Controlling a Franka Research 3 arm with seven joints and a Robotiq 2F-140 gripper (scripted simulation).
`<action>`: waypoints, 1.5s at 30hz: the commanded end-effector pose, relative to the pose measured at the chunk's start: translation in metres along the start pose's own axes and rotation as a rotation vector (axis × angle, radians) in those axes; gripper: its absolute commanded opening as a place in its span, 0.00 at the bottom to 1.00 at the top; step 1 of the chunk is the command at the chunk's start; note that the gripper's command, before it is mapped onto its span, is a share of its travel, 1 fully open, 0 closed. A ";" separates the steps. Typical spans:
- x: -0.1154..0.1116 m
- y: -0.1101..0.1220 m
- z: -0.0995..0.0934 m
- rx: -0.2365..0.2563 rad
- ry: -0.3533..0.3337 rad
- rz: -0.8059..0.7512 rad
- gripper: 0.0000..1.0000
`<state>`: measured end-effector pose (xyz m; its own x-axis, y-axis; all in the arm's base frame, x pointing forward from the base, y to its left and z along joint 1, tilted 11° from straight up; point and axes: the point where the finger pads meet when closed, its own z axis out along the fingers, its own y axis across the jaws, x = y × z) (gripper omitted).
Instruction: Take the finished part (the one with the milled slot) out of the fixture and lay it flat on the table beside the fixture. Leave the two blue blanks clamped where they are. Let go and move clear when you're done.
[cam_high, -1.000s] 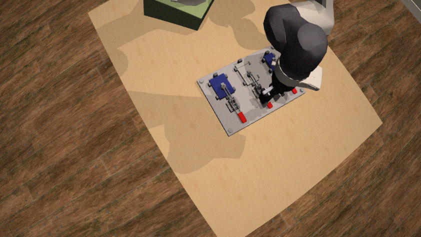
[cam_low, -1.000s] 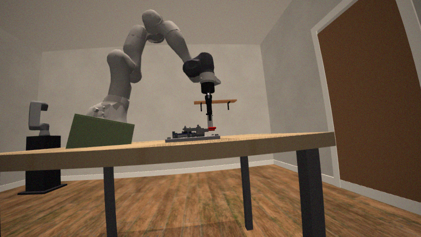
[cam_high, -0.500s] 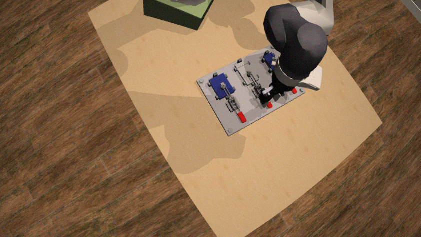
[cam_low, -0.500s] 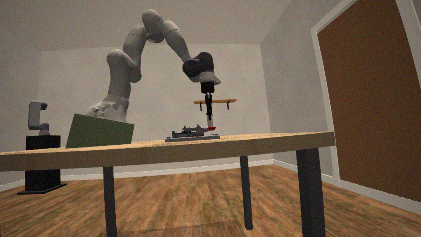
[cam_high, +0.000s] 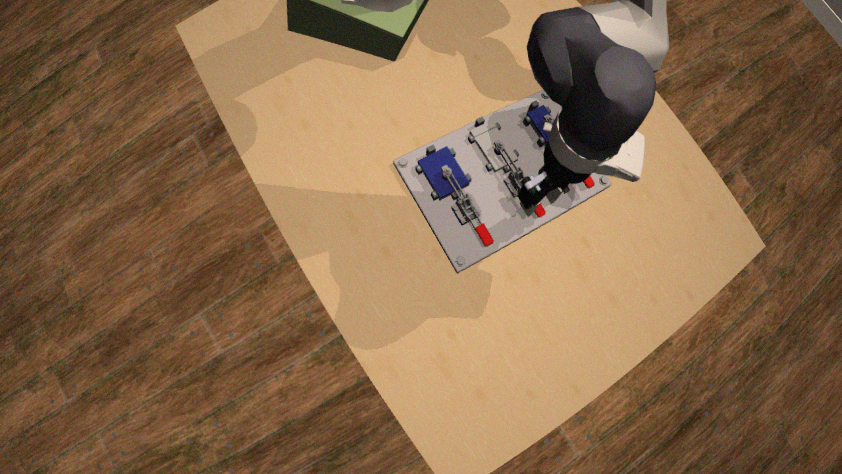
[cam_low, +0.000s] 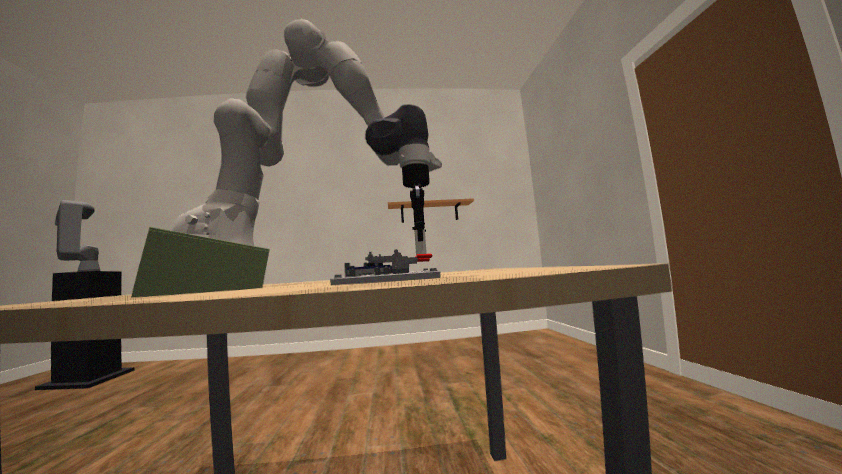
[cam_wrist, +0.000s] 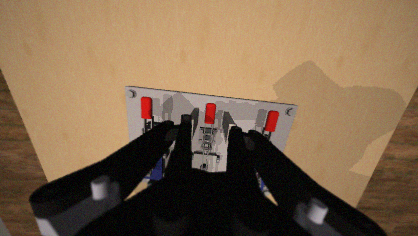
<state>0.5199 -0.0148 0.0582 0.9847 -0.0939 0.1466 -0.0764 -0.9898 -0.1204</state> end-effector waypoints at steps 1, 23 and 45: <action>0.001 -0.001 0.001 0.002 0.003 -0.005 0.28; 0.003 -0.003 0.030 0.002 0.003 -0.005 0.28; 0.003 -0.003 0.030 0.002 0.003 -0.005 0.28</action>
<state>0.5259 -0.0096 0.0300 0.9849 -0.0923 0.1463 -0.0748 -0.9899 -0.1205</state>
